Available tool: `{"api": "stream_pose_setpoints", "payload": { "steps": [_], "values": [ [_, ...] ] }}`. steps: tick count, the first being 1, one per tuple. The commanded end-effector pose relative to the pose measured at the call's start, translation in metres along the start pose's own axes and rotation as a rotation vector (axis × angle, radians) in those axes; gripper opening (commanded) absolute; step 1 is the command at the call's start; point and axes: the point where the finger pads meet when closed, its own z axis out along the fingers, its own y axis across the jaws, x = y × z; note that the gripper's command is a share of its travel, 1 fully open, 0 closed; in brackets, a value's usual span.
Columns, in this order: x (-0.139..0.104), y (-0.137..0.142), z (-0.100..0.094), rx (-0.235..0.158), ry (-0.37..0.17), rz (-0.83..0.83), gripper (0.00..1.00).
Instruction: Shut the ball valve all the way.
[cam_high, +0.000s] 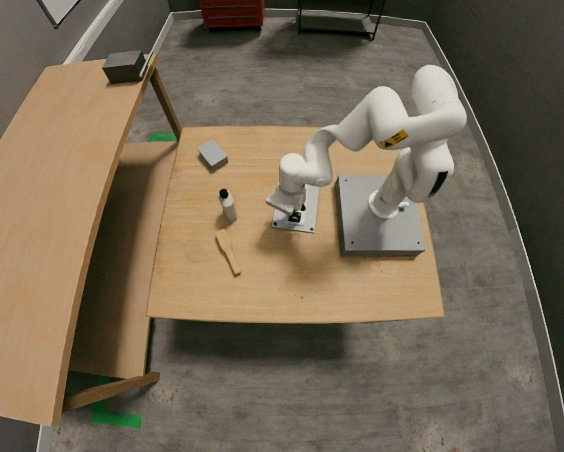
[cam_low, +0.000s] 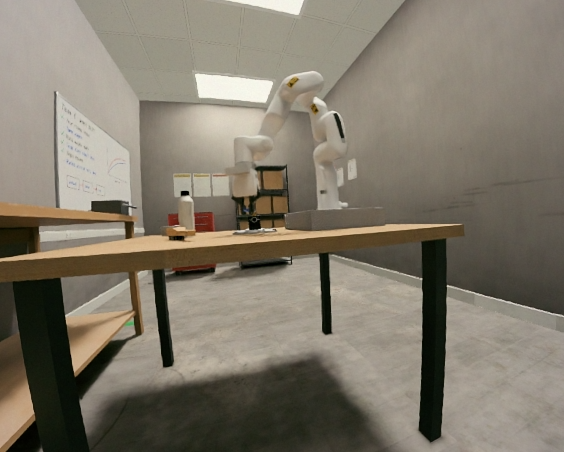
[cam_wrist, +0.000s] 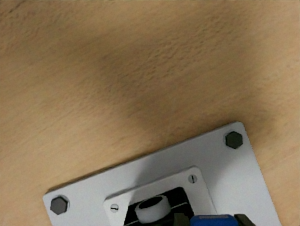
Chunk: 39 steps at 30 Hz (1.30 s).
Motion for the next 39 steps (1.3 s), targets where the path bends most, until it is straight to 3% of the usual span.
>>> {"api": "stream_pose_setpoints", "payload": {
  "steps": [1,39],
  "values": [
    [0.001,0.006,-0.002,-0.007,0.005,0.037,0.00],
    [-0.001,0.022,-0.002,-0.006,0.005,0.245,0.00]
  ]
}}
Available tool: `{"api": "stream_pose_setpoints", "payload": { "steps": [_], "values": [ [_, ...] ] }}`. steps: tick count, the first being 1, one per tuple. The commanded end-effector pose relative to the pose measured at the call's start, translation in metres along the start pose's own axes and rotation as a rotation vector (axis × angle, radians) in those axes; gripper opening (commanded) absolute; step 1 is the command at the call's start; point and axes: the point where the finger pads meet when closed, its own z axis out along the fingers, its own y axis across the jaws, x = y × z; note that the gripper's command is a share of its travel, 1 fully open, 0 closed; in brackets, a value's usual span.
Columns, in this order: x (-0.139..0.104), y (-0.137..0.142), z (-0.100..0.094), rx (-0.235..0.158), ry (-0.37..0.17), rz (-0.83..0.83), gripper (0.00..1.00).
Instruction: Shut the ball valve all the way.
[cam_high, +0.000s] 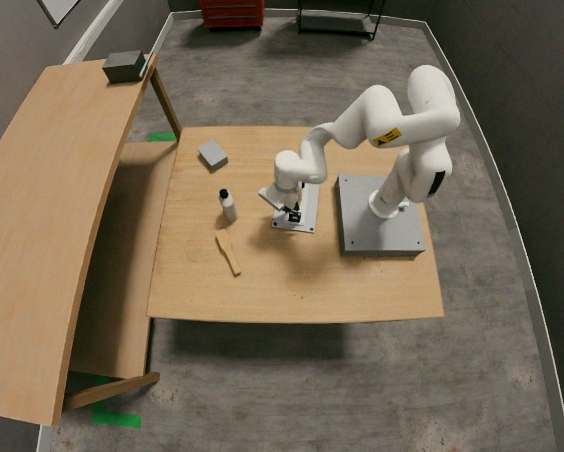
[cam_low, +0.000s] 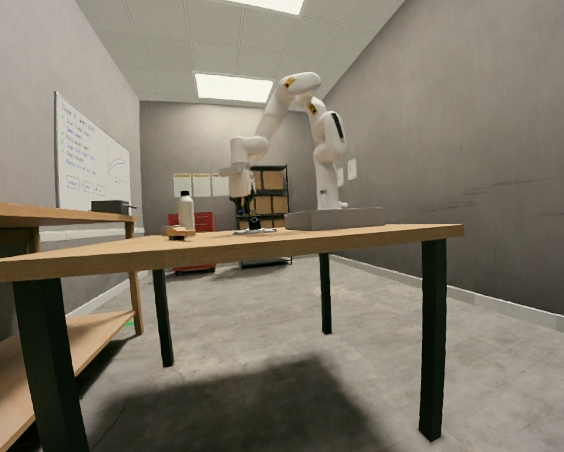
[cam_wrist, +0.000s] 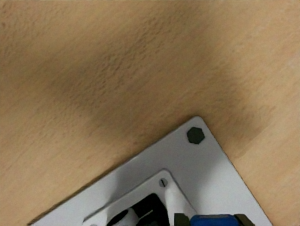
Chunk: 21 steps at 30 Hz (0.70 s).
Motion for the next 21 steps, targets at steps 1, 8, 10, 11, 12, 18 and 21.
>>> {"api": "stream_pose_setpoints", "payload": {
  "steps": [1,8,10,11,12,18,21],
  "values": [
    [0.0014,0.0041,-0.0019,-0.005,0.004,0.027,0.00],
    [0.0013,0.0079,-0.0019,-0.004,0.005,0.074,0.00],
    [0.0012,0.0083,-0.0019,-0.004,0.005,0.080,0.00],
    [0.0012,0.0084,-0.0019,-0.004,0.005,0.081,0.00],
    [0.0012,0.0088,-0.0019,-0.004,0.005,0.085,0.00],
    [0.0008,0.0120,-0.0019,-0.004,0.005,0.126,0.00],
    [0.0008,0.0125,-0.0019,-0.004,0.005,0.132,0.00]
  ]
}}
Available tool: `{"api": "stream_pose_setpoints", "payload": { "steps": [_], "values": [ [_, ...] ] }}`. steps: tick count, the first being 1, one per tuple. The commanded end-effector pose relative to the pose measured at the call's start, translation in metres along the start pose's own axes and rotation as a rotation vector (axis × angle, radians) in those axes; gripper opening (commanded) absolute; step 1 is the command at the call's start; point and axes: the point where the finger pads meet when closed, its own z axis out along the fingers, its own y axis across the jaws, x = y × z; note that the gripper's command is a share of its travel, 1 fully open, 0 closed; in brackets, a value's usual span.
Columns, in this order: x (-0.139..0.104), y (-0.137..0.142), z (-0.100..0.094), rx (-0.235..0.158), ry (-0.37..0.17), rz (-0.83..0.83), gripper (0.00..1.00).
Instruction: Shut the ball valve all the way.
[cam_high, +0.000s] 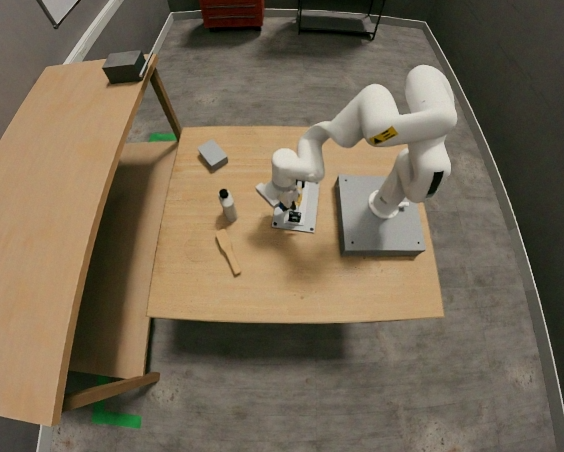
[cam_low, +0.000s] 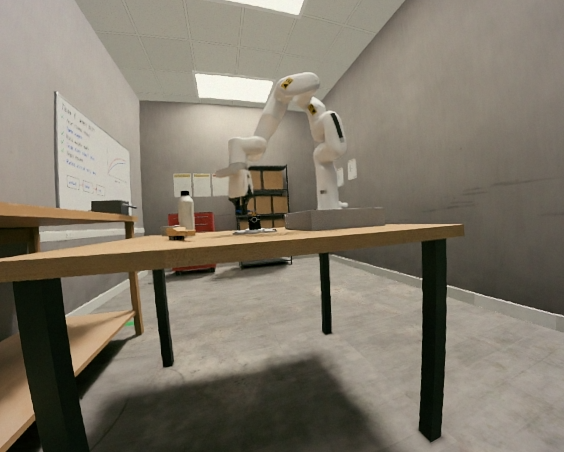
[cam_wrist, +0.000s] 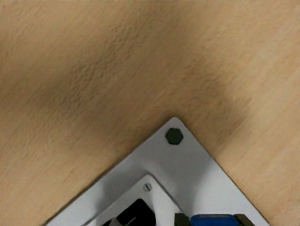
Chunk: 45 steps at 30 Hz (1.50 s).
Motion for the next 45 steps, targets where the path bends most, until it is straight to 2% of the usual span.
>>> {"api": "stream_pose_setpoints", "payload": {
  "steps": [1,45],
  "values": [
    [0.001,0.003,-0.002,-0.004,0.004,0.015,0.00],
    [-0.001,0.023,-0.002,-0.003,0.005,0.269,0.00]
  ]
}}
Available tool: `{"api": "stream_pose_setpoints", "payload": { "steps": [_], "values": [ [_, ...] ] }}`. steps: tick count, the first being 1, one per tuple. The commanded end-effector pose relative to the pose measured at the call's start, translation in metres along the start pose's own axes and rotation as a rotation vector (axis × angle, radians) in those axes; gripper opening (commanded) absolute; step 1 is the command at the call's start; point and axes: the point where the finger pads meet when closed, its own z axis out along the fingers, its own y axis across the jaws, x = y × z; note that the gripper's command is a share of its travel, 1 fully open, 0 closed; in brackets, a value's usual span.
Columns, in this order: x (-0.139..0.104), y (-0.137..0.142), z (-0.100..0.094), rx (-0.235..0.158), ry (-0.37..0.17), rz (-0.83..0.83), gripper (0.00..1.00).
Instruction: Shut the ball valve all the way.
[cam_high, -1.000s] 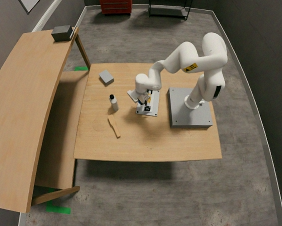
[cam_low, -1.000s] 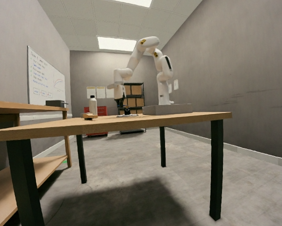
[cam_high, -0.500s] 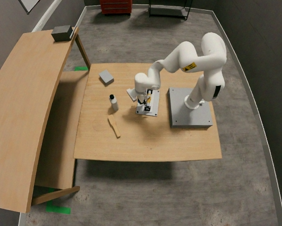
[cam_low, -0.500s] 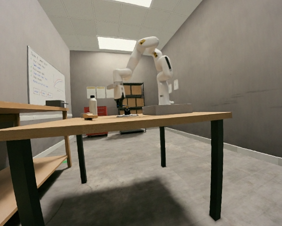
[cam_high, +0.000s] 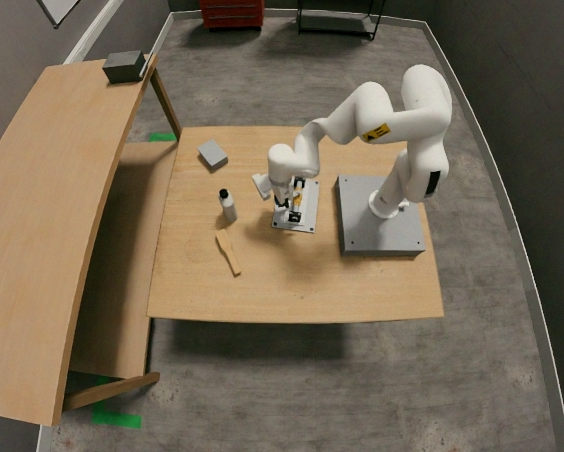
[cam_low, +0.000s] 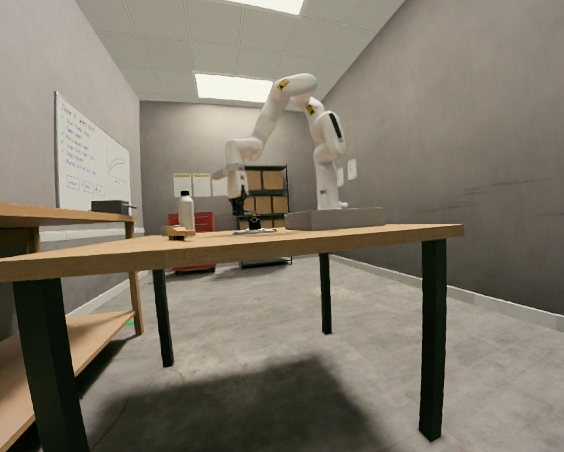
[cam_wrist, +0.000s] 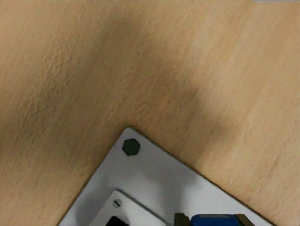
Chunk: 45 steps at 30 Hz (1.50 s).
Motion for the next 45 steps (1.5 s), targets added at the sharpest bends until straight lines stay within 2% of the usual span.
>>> {"api": "stream_pose_setpoints", "payload": {
  "steps": [1,45],
  "values": [
    [0.002,0.002,-0.002,-0.003,0.004,0.007,0.00],
    [-0.001,0.022,-0.002,-0.002,0.004,0.266,0.00]
  ]
}}
